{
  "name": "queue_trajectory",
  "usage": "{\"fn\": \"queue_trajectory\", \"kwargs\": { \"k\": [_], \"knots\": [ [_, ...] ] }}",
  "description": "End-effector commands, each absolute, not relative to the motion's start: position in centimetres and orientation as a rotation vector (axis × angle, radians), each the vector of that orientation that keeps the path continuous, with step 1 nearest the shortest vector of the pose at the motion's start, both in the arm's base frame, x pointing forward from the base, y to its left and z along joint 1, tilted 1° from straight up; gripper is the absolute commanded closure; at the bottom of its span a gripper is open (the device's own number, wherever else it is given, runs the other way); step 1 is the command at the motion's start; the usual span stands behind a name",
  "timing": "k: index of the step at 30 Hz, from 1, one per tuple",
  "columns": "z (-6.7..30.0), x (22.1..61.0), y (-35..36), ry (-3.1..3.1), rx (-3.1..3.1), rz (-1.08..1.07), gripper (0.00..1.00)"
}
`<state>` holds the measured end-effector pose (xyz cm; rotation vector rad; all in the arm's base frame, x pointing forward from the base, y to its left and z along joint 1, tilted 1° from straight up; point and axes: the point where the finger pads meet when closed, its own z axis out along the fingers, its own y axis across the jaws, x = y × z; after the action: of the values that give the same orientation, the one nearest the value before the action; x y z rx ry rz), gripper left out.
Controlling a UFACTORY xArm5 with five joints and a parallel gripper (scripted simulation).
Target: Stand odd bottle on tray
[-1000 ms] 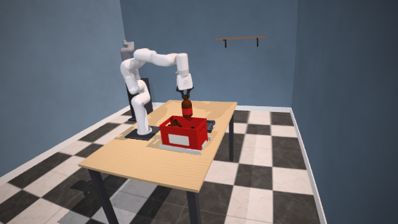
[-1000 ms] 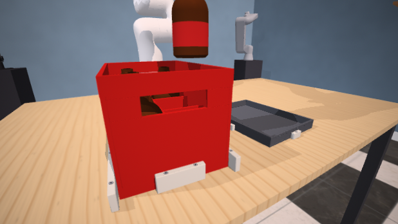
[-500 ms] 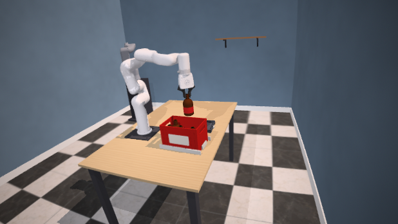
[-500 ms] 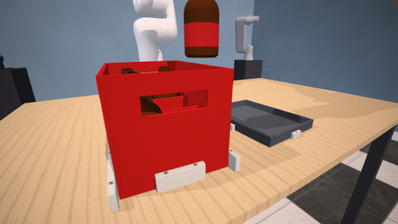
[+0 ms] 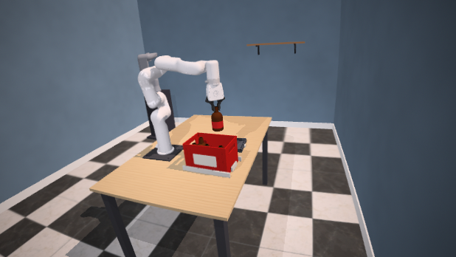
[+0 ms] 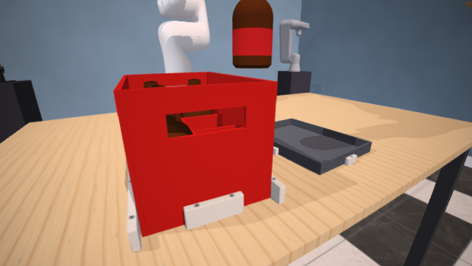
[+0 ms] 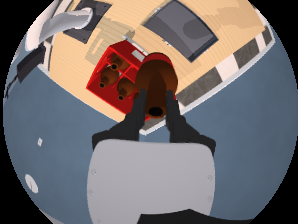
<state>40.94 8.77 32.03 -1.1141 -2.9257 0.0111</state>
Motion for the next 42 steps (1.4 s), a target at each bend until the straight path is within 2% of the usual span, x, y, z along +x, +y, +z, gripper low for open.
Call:
{"fn": "queue_trajectory", "kwargs": {
  "k": [1, 42],
  "knots": [
    [32.2, 40.9, 9.4, -2.929, -1.115, 0.008, 1.00],
    [32.0, 39.9, 17.7, -2.927, -1.115, 0.014, 1.00]
  ]
}}
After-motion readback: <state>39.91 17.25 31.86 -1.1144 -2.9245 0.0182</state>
